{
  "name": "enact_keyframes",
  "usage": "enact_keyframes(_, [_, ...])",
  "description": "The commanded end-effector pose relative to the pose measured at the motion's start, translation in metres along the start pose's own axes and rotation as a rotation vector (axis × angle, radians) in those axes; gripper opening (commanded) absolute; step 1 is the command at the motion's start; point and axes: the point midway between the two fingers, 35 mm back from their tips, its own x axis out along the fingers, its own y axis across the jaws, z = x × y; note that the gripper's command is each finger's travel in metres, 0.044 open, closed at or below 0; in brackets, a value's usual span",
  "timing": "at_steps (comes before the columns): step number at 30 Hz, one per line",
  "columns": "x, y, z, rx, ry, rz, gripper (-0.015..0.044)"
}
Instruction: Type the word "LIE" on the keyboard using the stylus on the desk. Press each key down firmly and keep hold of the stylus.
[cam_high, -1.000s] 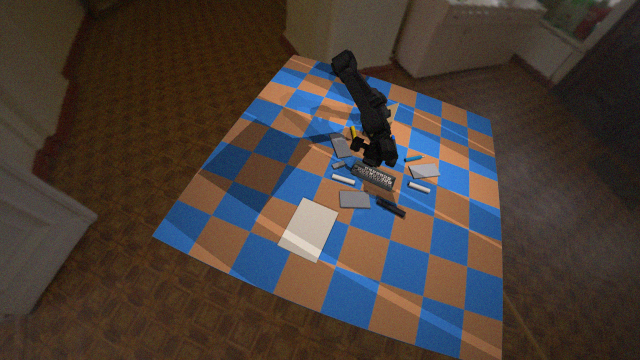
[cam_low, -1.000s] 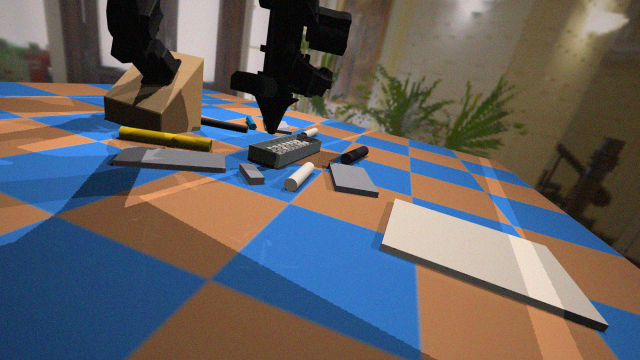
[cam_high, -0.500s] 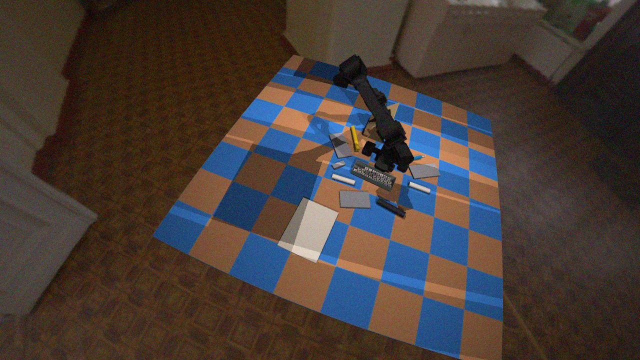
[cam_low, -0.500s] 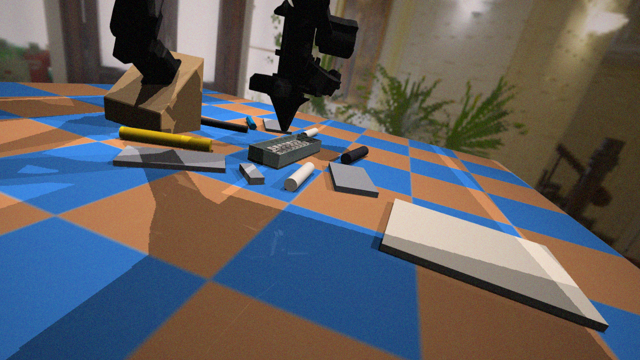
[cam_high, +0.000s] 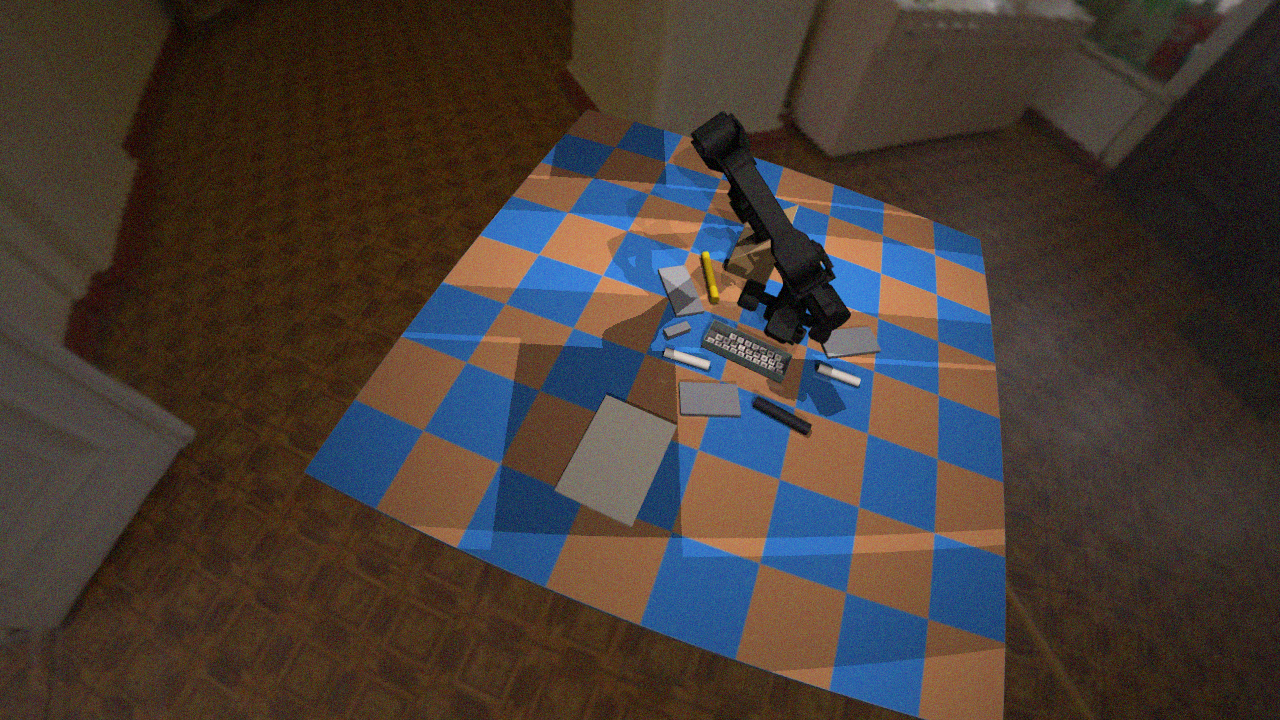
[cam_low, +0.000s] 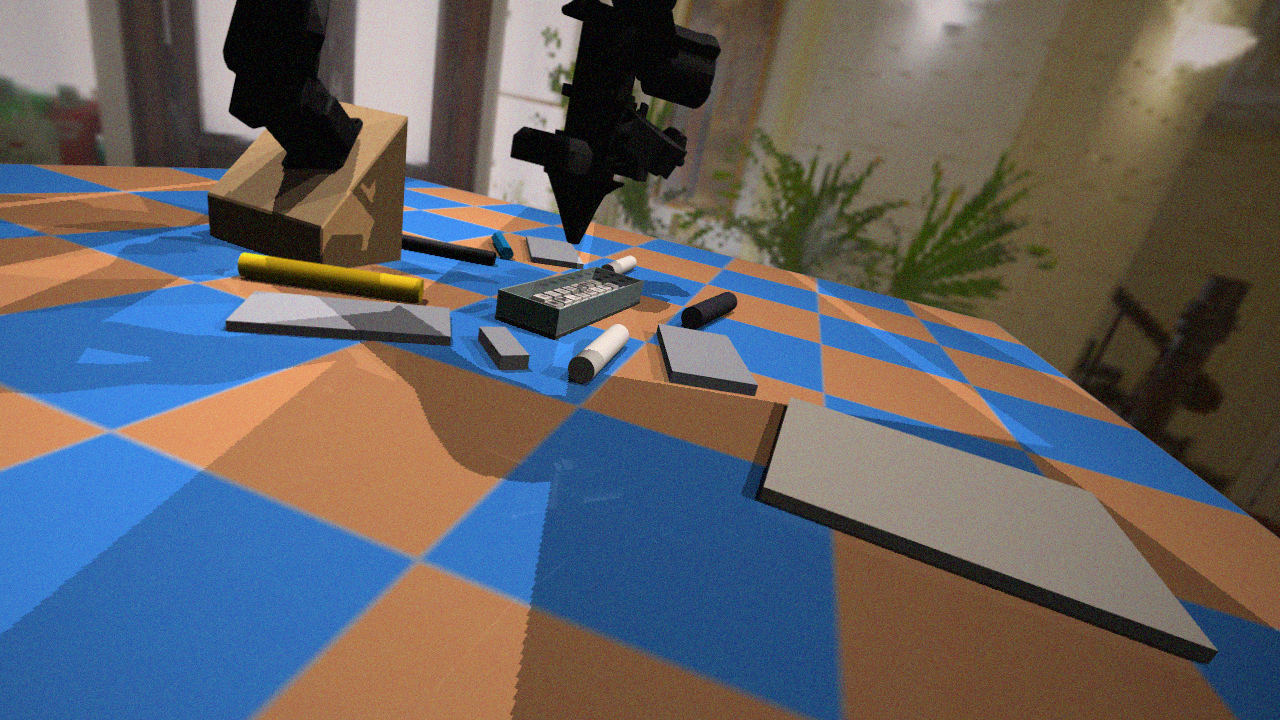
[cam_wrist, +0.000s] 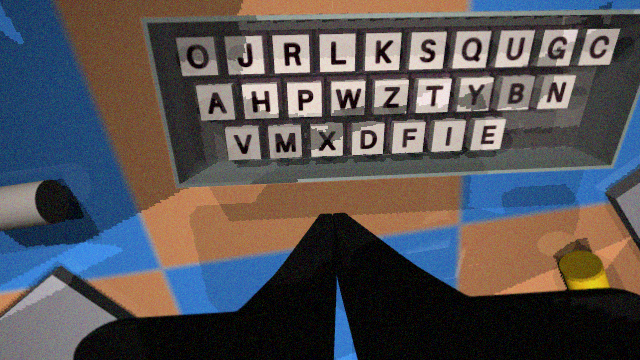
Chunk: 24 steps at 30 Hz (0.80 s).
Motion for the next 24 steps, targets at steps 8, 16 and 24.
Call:
enact_keyframes(8, [-0.0361, 0.0036, 0.0037, 0.005, -0.032, 0.019, 0.0000])
enact_keyframes(16, [-0.0371, 0.0031, 0.0038, 0.011, -0.030, 0.020, 0.0053])
enact_keyframes(24, [-0.0371, 0.0031, 0.0038, 0.011, -0.030, 0.020, 0.0000])
